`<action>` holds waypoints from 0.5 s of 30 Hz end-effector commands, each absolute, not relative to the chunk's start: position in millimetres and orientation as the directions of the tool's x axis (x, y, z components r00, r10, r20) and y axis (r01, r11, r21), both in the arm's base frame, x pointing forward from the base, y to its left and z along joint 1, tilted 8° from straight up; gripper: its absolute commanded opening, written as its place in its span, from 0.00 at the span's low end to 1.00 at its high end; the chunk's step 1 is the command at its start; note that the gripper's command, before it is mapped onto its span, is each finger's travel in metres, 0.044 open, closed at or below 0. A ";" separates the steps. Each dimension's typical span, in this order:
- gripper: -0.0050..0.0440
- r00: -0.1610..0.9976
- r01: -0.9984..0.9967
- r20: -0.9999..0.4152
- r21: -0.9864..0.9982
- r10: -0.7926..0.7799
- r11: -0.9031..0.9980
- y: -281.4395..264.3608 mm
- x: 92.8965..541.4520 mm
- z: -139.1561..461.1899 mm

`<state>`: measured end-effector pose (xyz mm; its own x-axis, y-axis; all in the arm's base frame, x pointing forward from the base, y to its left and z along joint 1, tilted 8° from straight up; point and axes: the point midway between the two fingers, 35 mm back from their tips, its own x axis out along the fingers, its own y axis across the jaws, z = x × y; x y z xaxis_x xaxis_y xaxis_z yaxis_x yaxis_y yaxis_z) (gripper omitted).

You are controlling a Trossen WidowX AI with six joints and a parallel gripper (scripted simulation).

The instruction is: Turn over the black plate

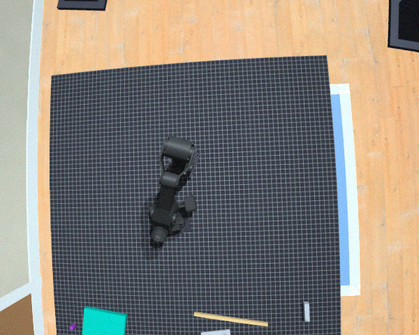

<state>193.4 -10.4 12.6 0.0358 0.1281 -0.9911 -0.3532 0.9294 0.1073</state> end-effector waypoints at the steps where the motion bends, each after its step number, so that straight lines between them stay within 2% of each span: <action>1: 1.00 0.068 -0.358 -0.990 0.089 0.121 0.930 -12.7 200.2 21.6; 15: 1.00 0.069 -0.357 -0.990 0.088 0.120 0.930 -15.6 198.9 42.7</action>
